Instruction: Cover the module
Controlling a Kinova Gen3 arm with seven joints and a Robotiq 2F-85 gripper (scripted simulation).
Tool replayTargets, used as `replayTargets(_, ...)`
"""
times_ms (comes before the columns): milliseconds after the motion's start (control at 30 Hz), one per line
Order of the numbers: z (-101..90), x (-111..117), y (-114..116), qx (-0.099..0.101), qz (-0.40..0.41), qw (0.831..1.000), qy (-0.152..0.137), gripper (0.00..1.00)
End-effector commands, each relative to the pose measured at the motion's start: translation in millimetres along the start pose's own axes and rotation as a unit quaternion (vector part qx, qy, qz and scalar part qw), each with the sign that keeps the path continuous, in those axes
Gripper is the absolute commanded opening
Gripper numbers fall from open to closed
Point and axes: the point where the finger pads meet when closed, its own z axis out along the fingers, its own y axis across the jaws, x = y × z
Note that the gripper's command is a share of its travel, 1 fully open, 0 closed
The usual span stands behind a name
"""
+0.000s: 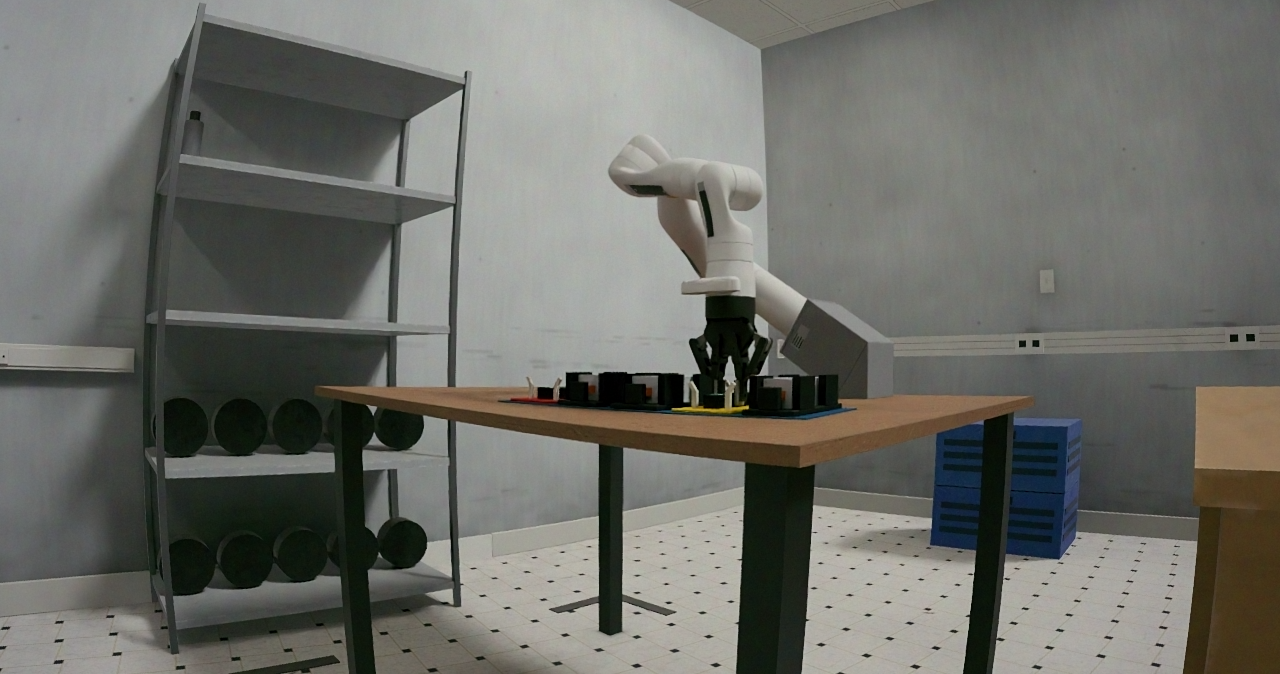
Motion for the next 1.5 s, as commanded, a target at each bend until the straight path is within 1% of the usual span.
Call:
replayTargets(0,-1.2,0.6,-0.3,0.0,0.0,1.0,0.001,0.0)
replayTargets(600,-1.2,0.6,-0.3,0.0,0.0,1.0,0.001,0.0)
replayTargets(633,-1.2,0.6,-0.3,0.0,0.0,1.0,0.001,1.0)
replayTargets(1467,-1.2,0.6,-0.3,0.0,0.0,1.0,0.001,1.0)
